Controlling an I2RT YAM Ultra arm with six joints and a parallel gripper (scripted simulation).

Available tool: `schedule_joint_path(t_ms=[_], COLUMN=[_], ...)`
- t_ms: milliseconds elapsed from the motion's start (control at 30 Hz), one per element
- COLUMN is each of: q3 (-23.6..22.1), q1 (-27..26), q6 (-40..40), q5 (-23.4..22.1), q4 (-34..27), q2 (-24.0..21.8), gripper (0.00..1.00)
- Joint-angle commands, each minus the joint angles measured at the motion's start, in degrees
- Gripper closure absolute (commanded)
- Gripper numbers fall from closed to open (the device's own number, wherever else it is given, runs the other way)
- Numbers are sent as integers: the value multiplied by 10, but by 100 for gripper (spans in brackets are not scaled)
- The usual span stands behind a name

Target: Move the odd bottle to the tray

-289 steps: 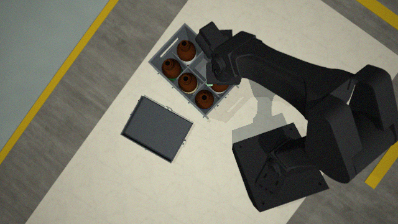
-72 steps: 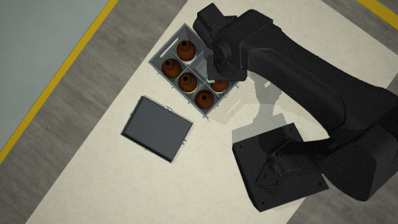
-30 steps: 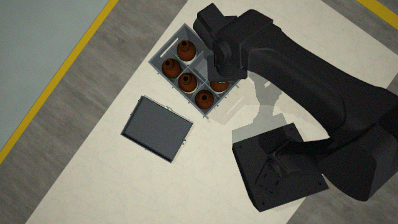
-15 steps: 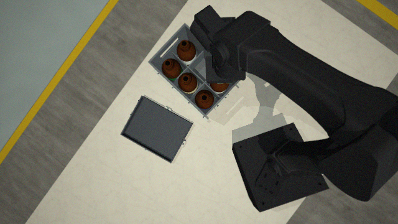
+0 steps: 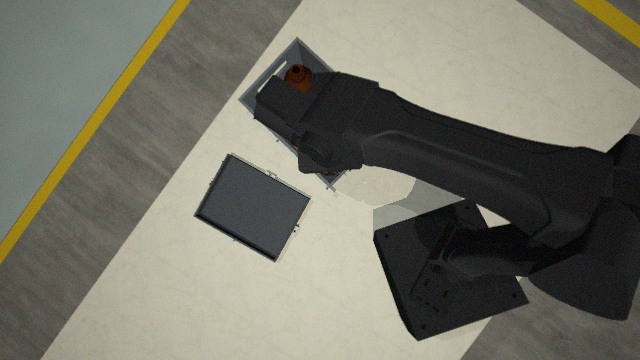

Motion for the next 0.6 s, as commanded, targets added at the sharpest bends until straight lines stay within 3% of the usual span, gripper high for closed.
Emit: schedule_joint_path(t_ms=[0, 100, 133, 567], q3=[23, 23, 23, 23], q1=[7, 8, 7, 7], q6=[19, 19, 19, 18], q5=[17, 17, 17, 18], q4=[3, 3, 3, 3], q2=[-9, -9, -9, -8], gripper=[100, 100, 39, 39])
